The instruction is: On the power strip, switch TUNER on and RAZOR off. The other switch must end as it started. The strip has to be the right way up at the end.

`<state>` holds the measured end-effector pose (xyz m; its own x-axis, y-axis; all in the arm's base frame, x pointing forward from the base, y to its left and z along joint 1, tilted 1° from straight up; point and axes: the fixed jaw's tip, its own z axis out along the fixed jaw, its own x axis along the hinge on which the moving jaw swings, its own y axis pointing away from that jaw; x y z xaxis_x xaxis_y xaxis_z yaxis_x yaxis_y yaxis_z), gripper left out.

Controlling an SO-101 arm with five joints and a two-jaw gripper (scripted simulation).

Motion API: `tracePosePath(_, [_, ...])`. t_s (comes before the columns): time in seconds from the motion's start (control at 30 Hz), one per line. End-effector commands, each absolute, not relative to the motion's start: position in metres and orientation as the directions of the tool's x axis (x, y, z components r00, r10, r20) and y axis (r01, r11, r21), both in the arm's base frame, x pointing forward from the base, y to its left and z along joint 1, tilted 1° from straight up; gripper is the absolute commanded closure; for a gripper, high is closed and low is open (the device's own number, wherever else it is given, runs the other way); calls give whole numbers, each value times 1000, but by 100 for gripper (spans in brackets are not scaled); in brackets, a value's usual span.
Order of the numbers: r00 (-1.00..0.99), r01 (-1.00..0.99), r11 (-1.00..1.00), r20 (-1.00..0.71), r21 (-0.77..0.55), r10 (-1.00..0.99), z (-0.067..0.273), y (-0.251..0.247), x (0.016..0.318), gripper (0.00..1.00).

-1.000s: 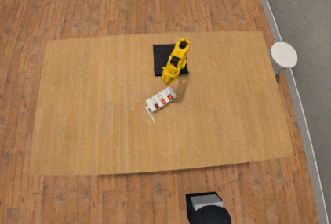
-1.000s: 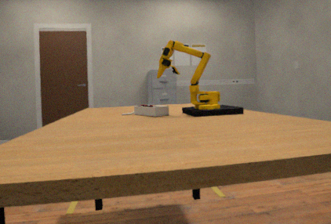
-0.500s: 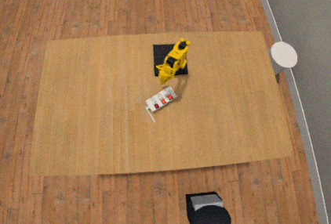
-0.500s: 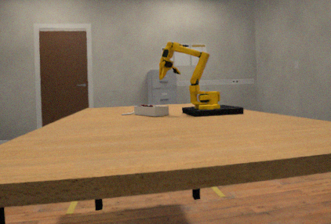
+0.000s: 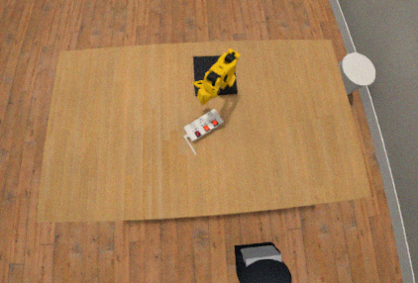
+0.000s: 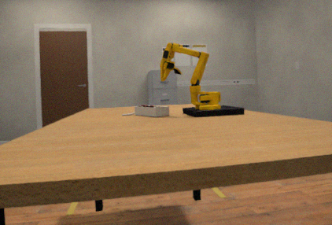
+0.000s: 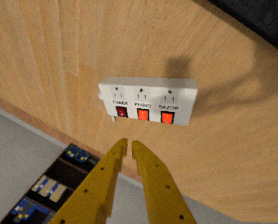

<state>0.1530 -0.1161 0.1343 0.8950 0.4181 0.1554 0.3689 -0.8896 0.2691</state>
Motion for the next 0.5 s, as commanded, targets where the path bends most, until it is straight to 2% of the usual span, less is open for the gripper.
tracePosePath(0.0, [890,392,-883,137,257,435,133,-118,151,100])
tracePosePath(0.47, [875,434,-866,112,249,471,132,-121,147,100])
